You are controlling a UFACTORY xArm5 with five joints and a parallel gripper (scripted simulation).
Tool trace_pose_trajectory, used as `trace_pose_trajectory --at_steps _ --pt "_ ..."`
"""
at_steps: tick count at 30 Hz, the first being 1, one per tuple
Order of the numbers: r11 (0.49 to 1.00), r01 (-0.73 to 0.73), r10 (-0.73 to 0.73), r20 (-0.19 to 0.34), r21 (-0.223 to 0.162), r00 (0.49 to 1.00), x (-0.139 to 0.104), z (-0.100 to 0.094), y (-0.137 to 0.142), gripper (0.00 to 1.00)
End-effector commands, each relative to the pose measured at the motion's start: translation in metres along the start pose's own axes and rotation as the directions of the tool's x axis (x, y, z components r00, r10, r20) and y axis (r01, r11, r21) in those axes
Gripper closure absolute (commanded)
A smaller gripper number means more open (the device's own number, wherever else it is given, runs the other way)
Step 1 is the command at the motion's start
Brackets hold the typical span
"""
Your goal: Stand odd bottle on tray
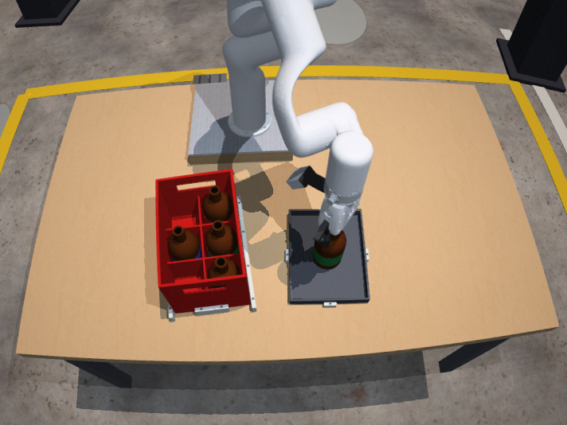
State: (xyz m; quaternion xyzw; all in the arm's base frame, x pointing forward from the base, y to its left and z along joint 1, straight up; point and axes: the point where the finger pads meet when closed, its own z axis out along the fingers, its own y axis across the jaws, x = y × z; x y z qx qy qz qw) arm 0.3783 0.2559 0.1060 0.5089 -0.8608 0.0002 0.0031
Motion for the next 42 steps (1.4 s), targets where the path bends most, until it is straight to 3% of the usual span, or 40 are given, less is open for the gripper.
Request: trace_pose_trajectory --at_steps 1,25,42 --pt "1.0 0.0 0.0 0.003 0.002 1.0 -0.001 -0.001 -0.001 0.0" --pt "1.0 0.0 0.0 0.004 0.002 1.0 -0.001 -0.004 -0.001 0.0" --pt "1.0 0.0 0.0 0.004 0.002 1.0 -0.001 -0.029 0.0 0.0"
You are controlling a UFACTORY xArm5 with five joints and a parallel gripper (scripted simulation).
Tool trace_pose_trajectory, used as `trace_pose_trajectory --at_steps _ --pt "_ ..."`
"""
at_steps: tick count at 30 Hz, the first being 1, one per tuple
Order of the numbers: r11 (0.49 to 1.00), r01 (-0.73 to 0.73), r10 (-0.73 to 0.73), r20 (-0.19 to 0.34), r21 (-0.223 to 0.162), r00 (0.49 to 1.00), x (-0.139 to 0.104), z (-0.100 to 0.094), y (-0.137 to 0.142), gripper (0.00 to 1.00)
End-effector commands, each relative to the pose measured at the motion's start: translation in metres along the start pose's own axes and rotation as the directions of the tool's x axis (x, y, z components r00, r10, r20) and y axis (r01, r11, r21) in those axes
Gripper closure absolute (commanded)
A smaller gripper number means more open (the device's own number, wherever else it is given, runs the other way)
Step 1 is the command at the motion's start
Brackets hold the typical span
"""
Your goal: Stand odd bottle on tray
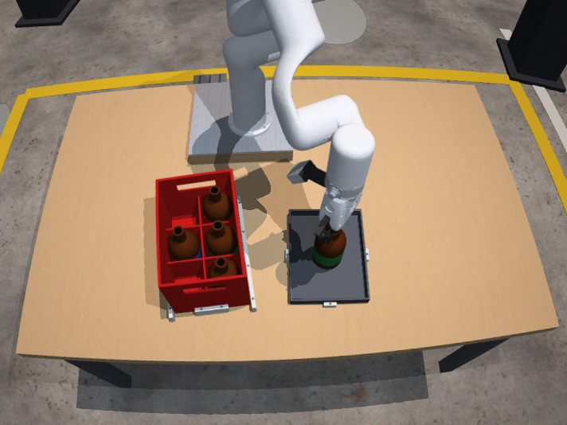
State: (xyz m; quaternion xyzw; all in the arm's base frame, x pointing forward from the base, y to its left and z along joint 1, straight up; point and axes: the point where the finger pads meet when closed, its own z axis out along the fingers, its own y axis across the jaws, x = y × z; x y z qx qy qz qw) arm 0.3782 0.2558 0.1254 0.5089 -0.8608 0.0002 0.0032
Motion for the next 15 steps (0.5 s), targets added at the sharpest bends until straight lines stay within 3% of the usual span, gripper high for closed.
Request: trace_pose_trajectory --at_steps 1,15 --pt "1.0 0.0 0.0 0.004 0.002 1.0 -0.001 -0.012 -0.001 0.0" --pt "1.0 0.0 0.0 0.004 0.002 1.0 -0.001 -0.043 0.0 0.0"
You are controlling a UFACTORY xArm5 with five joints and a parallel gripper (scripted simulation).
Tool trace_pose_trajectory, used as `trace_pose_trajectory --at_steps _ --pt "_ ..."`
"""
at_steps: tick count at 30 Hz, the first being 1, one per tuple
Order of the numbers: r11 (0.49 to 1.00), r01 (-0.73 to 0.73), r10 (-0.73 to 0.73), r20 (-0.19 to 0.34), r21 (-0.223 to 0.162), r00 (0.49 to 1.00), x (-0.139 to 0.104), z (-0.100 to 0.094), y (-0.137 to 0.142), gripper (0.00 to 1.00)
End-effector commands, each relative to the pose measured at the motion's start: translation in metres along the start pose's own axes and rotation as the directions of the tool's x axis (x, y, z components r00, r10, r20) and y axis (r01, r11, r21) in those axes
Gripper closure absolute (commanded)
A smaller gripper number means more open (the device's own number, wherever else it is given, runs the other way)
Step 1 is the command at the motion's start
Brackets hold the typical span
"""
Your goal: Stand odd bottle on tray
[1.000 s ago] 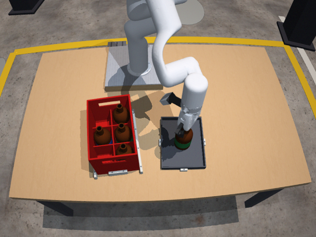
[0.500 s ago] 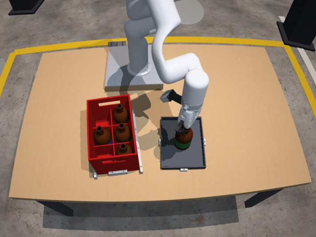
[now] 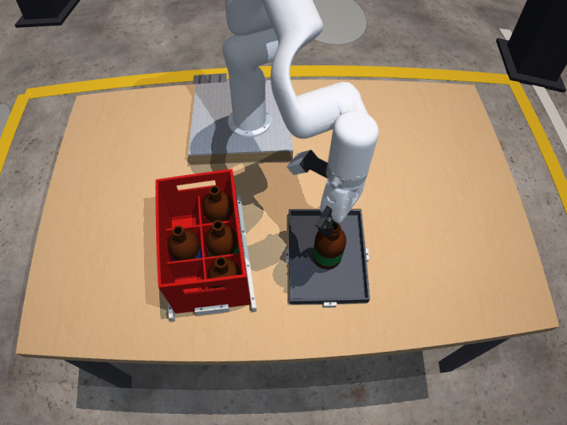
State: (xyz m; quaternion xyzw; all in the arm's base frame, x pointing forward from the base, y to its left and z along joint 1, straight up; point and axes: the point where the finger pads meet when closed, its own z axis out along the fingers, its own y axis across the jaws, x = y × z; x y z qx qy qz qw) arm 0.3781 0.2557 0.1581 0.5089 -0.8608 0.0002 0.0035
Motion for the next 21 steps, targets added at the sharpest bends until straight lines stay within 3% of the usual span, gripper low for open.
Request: trace_pose_trajectory --at_steps 1,10,21 --pt "1.0 0.0 0.0 0.005 0.002 1.0 -0.001 -0.012 -0.001 0.0" --pt "1.0 0.0 0.0 0.005 0.002 1.0 -0.001 -0.029 -0.001 0.0" --pt "1.0 0.0 0.0 0.005 0.002 1.0 -0.001 -0.034 -0.001 0.0"
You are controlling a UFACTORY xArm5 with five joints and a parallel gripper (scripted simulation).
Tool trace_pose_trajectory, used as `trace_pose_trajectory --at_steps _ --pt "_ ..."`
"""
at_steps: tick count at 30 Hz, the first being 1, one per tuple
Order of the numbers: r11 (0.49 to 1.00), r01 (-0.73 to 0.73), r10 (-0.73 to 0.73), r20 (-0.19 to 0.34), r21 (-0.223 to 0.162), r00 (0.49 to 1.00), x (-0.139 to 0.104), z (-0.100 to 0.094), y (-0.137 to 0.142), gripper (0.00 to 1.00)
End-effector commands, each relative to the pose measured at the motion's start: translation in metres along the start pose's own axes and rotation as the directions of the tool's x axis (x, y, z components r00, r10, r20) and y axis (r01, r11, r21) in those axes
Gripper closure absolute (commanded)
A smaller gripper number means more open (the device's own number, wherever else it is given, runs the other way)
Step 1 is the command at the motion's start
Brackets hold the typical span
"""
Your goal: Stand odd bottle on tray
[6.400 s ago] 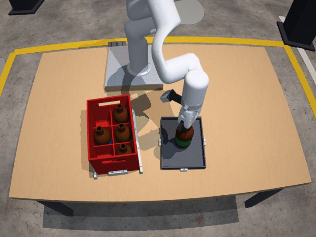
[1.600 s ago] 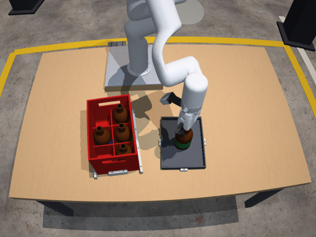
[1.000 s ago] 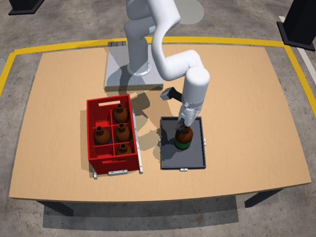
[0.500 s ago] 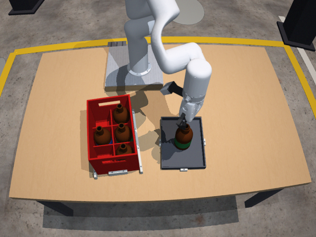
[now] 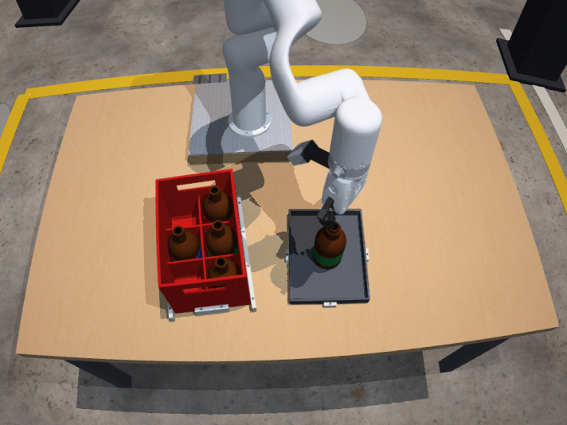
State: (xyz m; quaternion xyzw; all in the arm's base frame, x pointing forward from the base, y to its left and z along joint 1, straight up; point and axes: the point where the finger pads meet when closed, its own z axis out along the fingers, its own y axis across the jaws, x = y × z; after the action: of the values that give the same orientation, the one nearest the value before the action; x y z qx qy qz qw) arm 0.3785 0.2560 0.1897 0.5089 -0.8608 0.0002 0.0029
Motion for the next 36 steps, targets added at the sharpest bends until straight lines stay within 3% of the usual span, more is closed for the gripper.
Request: trace_pose_trajectory --at_steps 1,4,5,36 --pt "1.0 0.0 0.0 0.003 0.002 1.0 -0.0009 -0.003 -0.0004 0.0" --pt "1.0 0.0 0.0 0.003 0.002 1.0 -0.0009 -0.0031 -0.0004 0.0" --pt "1.0 0.0 0.0 0.003 0.002 1.0 -0.0009 -0.0031 -0.0004 1.0" --pt "1.0 0.0 0.0 0.003 0.002 1.0 -0.0009 -0.0031 -0.0004 1.0"
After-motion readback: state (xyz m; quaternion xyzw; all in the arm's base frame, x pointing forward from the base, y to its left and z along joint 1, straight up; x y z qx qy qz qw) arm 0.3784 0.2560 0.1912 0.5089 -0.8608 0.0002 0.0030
